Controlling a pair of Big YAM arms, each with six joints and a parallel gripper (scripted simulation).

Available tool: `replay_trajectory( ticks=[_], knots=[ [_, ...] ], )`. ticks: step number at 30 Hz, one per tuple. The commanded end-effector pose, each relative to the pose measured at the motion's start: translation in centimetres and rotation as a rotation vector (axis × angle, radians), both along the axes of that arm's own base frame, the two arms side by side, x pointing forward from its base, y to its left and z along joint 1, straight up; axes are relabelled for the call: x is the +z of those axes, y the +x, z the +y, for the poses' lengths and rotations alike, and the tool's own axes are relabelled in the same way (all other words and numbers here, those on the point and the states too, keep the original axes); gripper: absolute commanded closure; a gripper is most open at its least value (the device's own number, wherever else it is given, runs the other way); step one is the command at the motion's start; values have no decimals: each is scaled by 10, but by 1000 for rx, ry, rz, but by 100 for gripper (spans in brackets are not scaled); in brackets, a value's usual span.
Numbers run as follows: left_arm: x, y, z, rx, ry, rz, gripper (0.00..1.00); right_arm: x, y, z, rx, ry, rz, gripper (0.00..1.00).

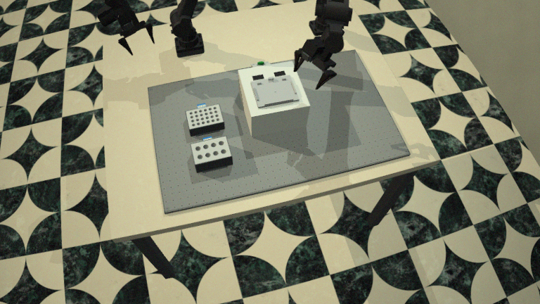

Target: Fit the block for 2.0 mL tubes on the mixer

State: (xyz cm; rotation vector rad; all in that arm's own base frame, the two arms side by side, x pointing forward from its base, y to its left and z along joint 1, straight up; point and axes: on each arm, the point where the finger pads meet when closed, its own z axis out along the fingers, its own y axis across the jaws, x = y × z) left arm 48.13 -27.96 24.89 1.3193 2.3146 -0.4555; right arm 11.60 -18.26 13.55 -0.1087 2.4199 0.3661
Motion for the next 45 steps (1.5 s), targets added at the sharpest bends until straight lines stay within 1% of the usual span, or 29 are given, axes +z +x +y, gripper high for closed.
replay_trajectory(
  ticks=[1, 3, 5, 10, 15, 21, 23, 28, 32, 34, 37, 45],
  knots=[
    [22, -10, 11, 53, -11, 7, 0, 7, 1, -5, 1, -25, 2, 0],
    [19, -11, 8, 47, -6, 11, 0, 7, 1, -5, 1, -25, 2, 0],
    [17, -12, 17, 81, 12, 35, 0, 7, 1, -5, 1, -25, 2, 0],
    [12, -12, 53, 195, 48, 92, 0, 7, 1, -5, 0, -25, 2, 0],
    [20, -14, 79, 288, 70, 120, 0, 7, 1, -5, 0, -25, 2, 0],
    [20, -20, 86, 325, 93, 143, 0, 7, 1, -5, -1, -25, 2, 0],
    [20, -23, 96, 361, 109, 164, 0, 7, 1, -5, -1, -25, 2, 0],
    [20, -25, 132, 479, 137, 212, 0, 7, 0, -5, -1, -25, 2, 0],
    [20, -36, 150, 547, 161, 248, 0, 7, 0, -5, -2, -25, 2, 0],
    [22, -40, 153, 569, 171, 259, 0, 7, 0, -5, -2, -25, 2, 0],
    [22, -39, 153, 568, 174, 257, 0, 7, 0, -5, -2, -25, 2, 0],
    [25, -57, 201, 741, 223, 331, 0, 7, 0, -5, -3, -25, 2, 0]
  ],
)
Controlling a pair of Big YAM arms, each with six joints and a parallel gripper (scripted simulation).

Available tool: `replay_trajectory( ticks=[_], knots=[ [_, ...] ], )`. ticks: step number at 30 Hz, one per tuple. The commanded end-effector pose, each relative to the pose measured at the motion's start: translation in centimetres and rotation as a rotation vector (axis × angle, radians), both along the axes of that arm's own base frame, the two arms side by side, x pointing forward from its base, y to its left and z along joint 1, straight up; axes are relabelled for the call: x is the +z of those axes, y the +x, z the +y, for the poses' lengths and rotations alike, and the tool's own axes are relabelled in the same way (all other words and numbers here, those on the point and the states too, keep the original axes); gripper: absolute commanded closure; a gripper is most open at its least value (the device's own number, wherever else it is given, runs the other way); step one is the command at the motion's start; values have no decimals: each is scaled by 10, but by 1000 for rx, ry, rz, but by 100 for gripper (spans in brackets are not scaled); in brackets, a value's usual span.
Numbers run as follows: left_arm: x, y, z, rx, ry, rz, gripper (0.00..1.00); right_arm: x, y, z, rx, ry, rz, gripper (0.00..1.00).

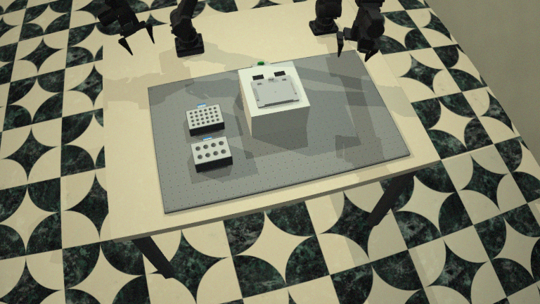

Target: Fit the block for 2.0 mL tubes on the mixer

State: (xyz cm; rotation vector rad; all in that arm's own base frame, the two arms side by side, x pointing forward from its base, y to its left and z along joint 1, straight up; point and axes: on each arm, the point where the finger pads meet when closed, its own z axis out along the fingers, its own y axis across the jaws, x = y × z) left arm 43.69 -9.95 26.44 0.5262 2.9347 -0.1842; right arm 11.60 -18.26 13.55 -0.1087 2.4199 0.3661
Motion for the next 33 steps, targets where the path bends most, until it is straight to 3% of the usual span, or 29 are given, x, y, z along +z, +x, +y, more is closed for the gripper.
replay_trajectory(
  ticks=[1, 9, 16, 23, 33],
  knots=[
    [10, -15, 25, 107, 8, 23, 0, 7, 0, -5, -3, -25, 2, 0],
    [12, -28, 39, 178, 40, 62, 0, 7, 0, -5, -4, -25, 2, 0],
    [13, -48, 79, 291, 74, 112, 0, 7, 0, -5, -5, -25, 2, 0],
    [22, -71, 97, 400, 120, 162, 0, 7, 0, -5, -6, -25, 2, 0],
    [15, -69, 110, 390, 118, 167, 0, 7, -1, -5, -6, -25, 2, 0]
  ],
)
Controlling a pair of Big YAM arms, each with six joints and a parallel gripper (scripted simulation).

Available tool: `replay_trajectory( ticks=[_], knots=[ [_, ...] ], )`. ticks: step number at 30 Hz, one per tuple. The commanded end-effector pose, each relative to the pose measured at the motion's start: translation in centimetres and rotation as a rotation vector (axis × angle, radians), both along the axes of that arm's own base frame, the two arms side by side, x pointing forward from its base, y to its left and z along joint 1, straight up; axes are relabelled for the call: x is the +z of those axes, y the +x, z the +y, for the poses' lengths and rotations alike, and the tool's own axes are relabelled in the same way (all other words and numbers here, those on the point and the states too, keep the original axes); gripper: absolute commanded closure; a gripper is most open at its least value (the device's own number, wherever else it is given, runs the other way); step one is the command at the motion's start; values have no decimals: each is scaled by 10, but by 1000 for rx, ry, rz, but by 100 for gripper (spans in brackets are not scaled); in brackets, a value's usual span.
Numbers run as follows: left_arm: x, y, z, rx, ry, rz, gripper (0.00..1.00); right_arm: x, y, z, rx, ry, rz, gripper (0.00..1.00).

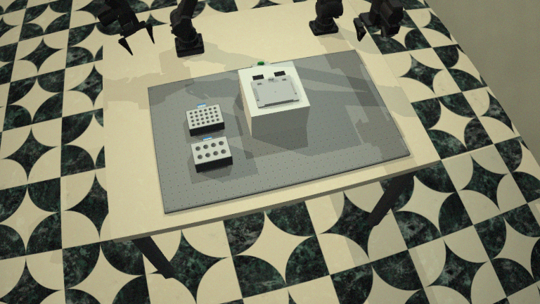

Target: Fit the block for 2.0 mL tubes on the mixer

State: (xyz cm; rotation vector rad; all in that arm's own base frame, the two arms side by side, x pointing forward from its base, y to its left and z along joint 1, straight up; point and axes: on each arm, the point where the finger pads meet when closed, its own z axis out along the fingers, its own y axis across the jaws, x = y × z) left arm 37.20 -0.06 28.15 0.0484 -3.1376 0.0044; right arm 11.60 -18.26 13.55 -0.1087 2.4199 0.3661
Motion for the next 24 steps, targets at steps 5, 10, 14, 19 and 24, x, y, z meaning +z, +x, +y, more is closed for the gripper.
replay_trajectory(
  ticks=[5, 10, 14, 19, 24],
  knots=[
    [3, -10, 12, -24, -5, -14, 0, 7, -1, -5, -7, -25, 2, 0],
    [7, -11, 12, -36, -5, -28, 0, 7, -1, -6, -7, -25, 2, 0],
    [4, -14, 22, -32, -5, -21, 0, 7, -1, -6, -8, -25, 2, 0],
    [2, -19, 30, -34, -4, -17, 0, 7, -1, -6, -8, -25, 2, 0],
    [8, -25, 33, -47, -3, -28, 0, 7, -1, -6, -9, -25, 2, 0]
  ],
)
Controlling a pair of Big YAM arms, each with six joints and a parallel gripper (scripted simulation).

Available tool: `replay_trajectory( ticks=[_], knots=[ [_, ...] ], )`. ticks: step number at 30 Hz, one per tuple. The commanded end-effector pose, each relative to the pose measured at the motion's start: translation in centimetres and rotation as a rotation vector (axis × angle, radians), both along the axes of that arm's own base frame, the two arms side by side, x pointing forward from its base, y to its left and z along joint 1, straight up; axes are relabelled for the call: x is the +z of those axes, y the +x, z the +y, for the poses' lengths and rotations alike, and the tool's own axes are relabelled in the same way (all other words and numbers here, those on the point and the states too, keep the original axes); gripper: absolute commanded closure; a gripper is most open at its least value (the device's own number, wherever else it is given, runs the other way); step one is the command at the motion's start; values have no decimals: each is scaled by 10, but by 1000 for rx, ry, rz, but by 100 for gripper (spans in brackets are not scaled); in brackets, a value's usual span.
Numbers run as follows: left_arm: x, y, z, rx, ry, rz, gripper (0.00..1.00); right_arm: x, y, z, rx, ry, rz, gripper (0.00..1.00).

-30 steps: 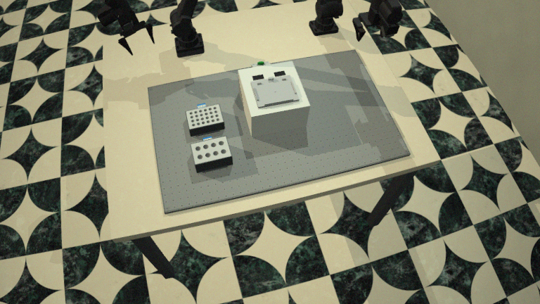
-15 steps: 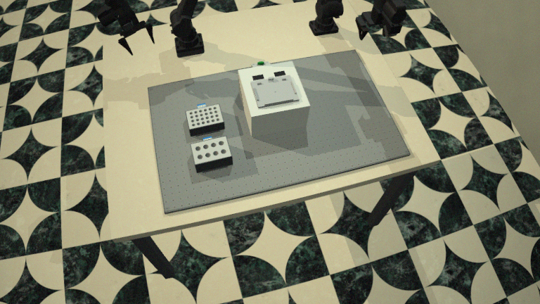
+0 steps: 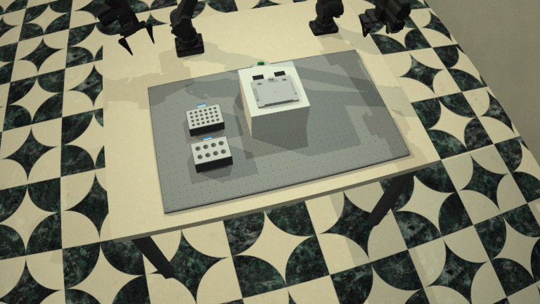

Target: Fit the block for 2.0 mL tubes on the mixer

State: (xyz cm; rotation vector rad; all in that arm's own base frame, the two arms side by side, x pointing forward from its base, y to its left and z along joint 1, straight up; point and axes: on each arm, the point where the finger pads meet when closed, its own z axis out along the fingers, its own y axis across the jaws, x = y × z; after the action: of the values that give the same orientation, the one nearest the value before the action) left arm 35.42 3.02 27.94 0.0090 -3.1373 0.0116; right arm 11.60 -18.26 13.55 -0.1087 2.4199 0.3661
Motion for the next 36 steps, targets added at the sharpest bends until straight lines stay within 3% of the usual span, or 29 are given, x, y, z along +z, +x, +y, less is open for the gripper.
replay_trajectory(
  ticks=[1, 3, 11, 17, 20, 28, 36],
  knots=[
    [11, -7, 2, -22, 2, -28, 0, 7, -1, -6, -9, -25, 2, 0],
    [10, -9, 4, -12, 1, -21, 0, 7, -1, -6, -9, -25, 2, 0],
    [7, -19, 17, -9, 0, -3, 0, 39, 39, 4, 23, -37, 177, 0],
    [10, -15, 10, -9, 2, -17, 0, 54, 65, 22, 52, -44, 297, 0],
    [10, -14, 10, -4, 2, -17, 0, 53, 63, 23, 31, -35, 314, 0],
    [11, -9, 9, -3, 4, -25, 0, 87, 100, 52, 57, -114, 446, 0],
    [11, -6, 13, -12, 5, -31, 0, 98, 115, 79, 44, -170, 549, 0]
  ],
)
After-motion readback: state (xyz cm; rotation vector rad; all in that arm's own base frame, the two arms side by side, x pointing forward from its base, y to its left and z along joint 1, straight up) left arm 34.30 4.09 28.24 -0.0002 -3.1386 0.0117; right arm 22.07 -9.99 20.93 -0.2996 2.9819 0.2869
